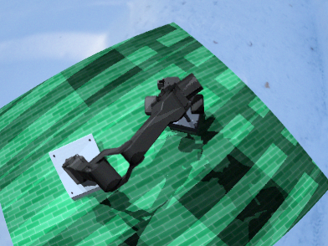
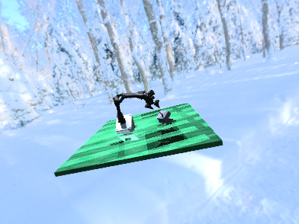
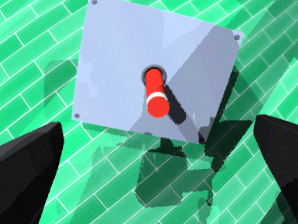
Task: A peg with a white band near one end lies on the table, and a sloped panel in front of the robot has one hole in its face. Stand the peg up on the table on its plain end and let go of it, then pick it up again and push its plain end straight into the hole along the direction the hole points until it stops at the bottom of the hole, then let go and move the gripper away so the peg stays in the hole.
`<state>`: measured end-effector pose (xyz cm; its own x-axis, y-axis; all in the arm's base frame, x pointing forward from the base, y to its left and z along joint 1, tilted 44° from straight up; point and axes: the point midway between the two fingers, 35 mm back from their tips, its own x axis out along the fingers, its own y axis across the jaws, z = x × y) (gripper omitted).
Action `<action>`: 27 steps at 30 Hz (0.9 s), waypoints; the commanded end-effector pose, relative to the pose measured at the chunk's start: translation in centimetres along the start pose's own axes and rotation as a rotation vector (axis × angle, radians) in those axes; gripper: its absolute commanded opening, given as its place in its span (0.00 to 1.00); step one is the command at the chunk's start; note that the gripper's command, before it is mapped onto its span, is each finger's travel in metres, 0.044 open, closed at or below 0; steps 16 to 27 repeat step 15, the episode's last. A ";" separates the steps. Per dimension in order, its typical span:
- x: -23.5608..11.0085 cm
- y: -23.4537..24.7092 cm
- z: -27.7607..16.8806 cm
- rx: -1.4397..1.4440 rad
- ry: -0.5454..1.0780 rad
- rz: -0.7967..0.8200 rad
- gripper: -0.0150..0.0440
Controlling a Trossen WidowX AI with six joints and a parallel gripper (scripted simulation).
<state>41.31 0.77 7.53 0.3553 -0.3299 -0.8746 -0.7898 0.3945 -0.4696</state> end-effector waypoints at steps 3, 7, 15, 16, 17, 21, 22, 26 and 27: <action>-1.0 0.0 0.0 0.004 -0.001 -0.005 1.00; -1.8 0.0 0.0 0.004 -0.001 -0.005 1.00; -2.0 0.0 0.0 0.004 -0.001 -0.005 1.00; -2.0 0.0 0.0 0.004 -0.001 -0.005 1.00; -2.0 0.0 0.0 0.004 -0.001 -0.005 1.00; -2.0 0.0 0.0 0.004 -0.001 -0.005 1.00; -2.0 0.0 0.0 0.004 -0.001 -0.005 1.00; -2.0 0.0 0.0 0.004 -0.001 -0.005 1.00; -2.0 0.0 0.0 0.004 -0.001 -0.005 1.00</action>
